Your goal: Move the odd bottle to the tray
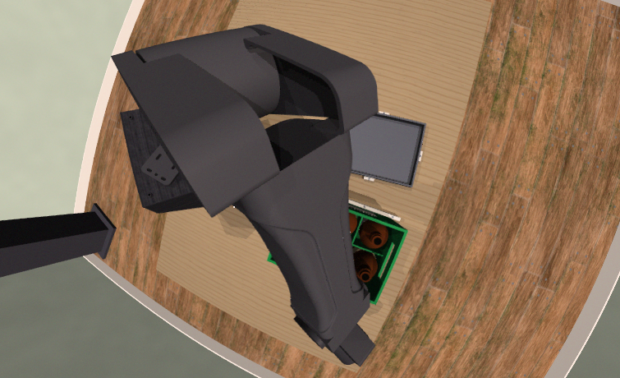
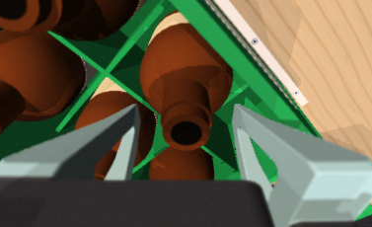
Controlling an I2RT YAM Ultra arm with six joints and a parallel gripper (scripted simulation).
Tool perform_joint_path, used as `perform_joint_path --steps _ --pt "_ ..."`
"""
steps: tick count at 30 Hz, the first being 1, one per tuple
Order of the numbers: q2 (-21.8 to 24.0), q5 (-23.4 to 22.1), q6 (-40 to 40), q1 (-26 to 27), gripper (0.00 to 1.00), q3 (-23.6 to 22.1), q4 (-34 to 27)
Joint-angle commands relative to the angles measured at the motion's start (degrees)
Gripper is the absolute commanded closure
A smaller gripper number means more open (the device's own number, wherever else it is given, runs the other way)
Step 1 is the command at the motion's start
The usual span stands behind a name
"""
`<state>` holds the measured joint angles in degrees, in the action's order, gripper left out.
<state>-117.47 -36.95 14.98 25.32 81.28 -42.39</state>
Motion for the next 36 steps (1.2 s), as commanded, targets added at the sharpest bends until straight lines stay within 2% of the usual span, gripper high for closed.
perform_joint_path --steps 1,10,24,36 --pt "-0.5 0.0 0.3 0.8 0.39 -0.5 0.4" --pt "-0.4 0.0 0.2 0.9 0.39 -0.3 0.1" --pt "2.8 -0.5 -2.0 2.4 0.39 2.3 -4.1" --pt "5.1 -1.1 -6.1 5.9 0.39 6.1 -12.6"
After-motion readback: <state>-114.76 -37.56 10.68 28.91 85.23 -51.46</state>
